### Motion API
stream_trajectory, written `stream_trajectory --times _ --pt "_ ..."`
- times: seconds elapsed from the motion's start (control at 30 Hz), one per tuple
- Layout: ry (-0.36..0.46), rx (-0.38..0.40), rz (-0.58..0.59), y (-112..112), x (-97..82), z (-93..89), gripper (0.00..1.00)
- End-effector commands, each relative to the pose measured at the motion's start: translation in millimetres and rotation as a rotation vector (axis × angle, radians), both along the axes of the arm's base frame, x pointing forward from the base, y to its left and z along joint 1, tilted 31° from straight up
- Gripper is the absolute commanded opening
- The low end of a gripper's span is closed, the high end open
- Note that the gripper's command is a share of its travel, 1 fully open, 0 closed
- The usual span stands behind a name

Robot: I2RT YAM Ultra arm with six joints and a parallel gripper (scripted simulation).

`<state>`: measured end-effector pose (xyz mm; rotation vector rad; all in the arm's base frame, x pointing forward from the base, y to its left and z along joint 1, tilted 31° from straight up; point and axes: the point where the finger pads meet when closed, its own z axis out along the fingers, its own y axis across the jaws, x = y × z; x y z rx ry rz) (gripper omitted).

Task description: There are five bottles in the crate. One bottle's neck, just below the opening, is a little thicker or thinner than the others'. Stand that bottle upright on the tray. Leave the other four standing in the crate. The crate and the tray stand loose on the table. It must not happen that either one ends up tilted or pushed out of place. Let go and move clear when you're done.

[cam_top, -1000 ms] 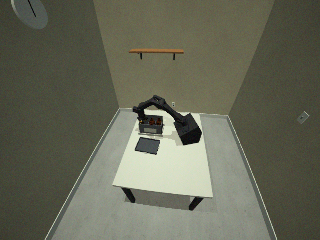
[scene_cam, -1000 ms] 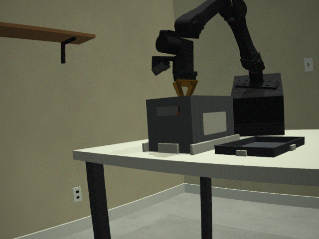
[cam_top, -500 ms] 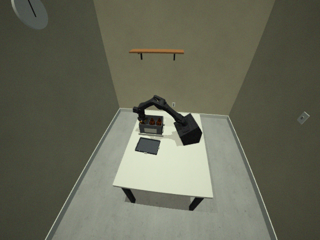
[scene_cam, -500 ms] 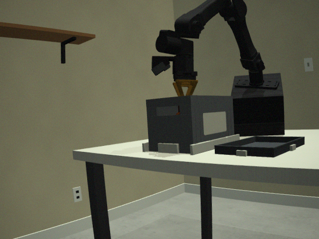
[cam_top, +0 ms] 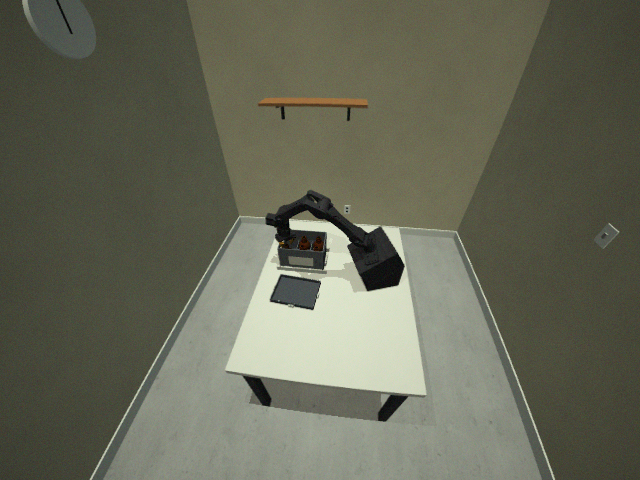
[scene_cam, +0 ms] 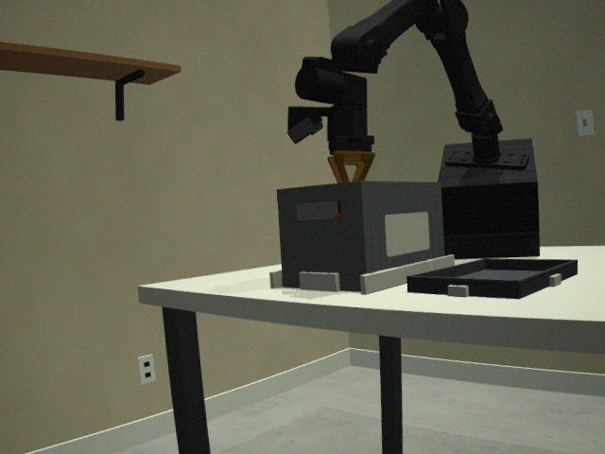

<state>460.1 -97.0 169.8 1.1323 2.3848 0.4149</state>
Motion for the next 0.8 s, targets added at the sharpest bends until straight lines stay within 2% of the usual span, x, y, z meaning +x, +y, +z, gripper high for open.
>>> stream_trajectory --times 0.0,0.37,0.4,0.77 --pt "-0.023 -0.015 -0.014 -4.2 5.6 0.0 0.61" --pt "-0.023 -0.015 -0.014 -4.2 5.6 0.0 0.61" --pt "-0.023 -0.015 -0.014 -4.2 5.6 0.0 0.0" --pt "-0.023 -0.016 -0.013 -4.6 5.5 0.0 0.0"
